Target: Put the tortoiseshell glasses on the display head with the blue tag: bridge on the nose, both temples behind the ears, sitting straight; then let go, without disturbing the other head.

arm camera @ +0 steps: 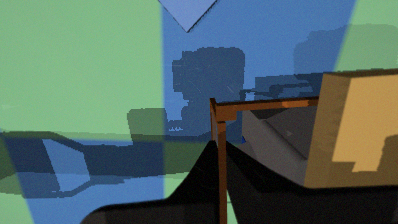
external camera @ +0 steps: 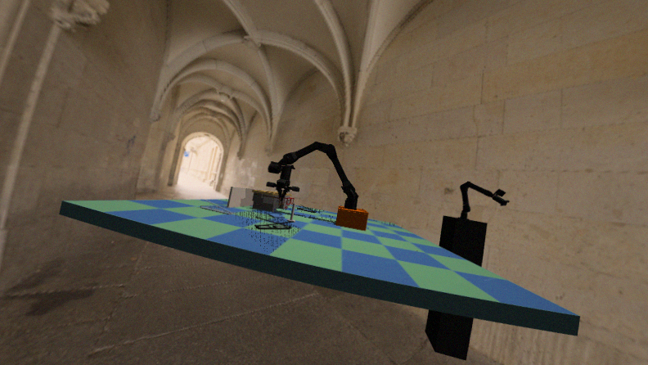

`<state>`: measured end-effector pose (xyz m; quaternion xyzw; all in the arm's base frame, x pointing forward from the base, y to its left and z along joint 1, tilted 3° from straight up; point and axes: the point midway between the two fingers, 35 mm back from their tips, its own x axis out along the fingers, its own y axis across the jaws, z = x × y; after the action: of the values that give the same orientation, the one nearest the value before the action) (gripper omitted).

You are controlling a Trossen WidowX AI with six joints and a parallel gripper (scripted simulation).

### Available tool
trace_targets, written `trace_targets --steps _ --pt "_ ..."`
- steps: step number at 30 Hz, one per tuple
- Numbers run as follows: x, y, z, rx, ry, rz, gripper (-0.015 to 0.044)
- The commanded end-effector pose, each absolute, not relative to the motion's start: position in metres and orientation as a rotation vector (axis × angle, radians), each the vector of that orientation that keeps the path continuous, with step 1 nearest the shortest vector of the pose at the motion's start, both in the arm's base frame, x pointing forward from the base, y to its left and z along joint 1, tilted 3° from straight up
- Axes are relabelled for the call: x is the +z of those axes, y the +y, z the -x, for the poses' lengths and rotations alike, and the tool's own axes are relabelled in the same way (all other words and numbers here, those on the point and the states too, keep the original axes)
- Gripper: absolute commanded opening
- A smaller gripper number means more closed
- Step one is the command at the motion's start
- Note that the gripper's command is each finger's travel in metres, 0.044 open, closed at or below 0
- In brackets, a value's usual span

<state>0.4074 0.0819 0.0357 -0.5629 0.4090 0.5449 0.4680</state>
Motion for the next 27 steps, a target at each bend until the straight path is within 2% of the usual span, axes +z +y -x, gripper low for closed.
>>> trace_targets --steps 1,27 --pt "0.0365 0.0833 -0.4116 1.333 1.002 1.376 0.0000" --pt "0.0299 0.0841 -0.4143 1.333 1.002 1.376 0.0000"
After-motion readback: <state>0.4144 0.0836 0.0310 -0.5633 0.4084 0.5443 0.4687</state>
